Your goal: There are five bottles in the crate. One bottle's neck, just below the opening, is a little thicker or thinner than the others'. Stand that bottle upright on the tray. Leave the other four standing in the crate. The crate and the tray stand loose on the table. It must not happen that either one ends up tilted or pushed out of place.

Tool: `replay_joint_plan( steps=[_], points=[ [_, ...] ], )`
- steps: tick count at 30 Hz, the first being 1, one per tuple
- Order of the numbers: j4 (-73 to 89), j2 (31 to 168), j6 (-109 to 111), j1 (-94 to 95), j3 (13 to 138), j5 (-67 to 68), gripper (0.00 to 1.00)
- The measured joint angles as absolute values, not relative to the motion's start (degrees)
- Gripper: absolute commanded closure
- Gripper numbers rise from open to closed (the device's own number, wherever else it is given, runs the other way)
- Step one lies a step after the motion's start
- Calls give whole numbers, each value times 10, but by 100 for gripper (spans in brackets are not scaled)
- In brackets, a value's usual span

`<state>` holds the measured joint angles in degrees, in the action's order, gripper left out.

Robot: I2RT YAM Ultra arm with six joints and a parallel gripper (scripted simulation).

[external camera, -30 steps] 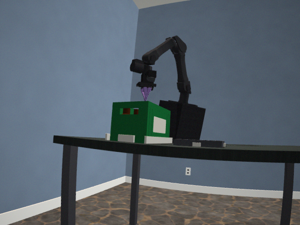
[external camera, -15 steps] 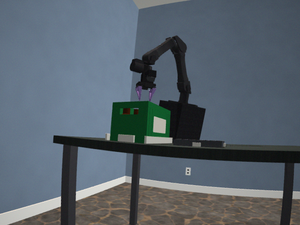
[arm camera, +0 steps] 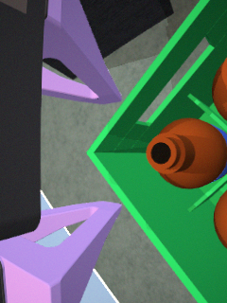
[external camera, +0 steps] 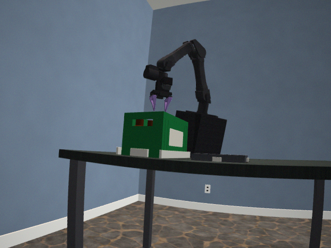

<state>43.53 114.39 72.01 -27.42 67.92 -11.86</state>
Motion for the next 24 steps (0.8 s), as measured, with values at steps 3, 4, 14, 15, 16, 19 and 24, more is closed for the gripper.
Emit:
replay_joint_plan(
  steps=[3,4,14,15,16,19,24],
  points=[
    [435,1144,720,-274,679,-119,39],
    [435,1144,720,-274,679,-119,39],
    [434,1144,720,-274,679,-119,39],
    [434,1144,720,-274,679,-119,39],
    [433,1144,720,-274,679,-119,39],
    [431,1145,720,-273,679,-119,39],
    [426,1150,720,-272,676,-119,39]
  ],
)
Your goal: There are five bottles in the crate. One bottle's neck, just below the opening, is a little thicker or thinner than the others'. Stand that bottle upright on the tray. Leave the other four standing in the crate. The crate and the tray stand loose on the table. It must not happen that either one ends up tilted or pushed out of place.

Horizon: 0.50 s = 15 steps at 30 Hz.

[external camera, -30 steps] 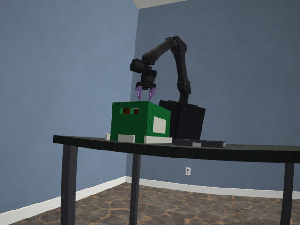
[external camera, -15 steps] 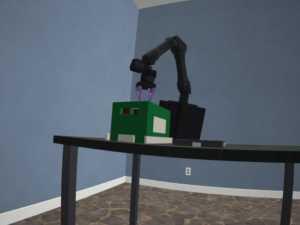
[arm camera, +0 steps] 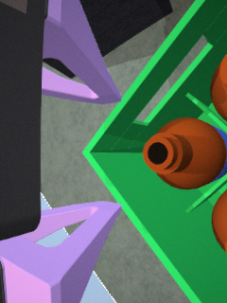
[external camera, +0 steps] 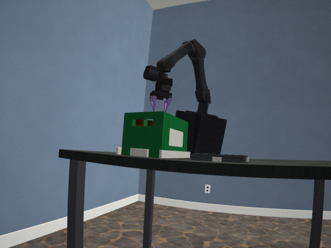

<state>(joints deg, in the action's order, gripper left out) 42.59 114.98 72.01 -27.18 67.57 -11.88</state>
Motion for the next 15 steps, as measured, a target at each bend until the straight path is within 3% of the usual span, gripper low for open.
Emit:
replay_joint_plan(
  steps=[15],
  points=[
    [396,1173,715,-264,661,-119,39]
  ],
)
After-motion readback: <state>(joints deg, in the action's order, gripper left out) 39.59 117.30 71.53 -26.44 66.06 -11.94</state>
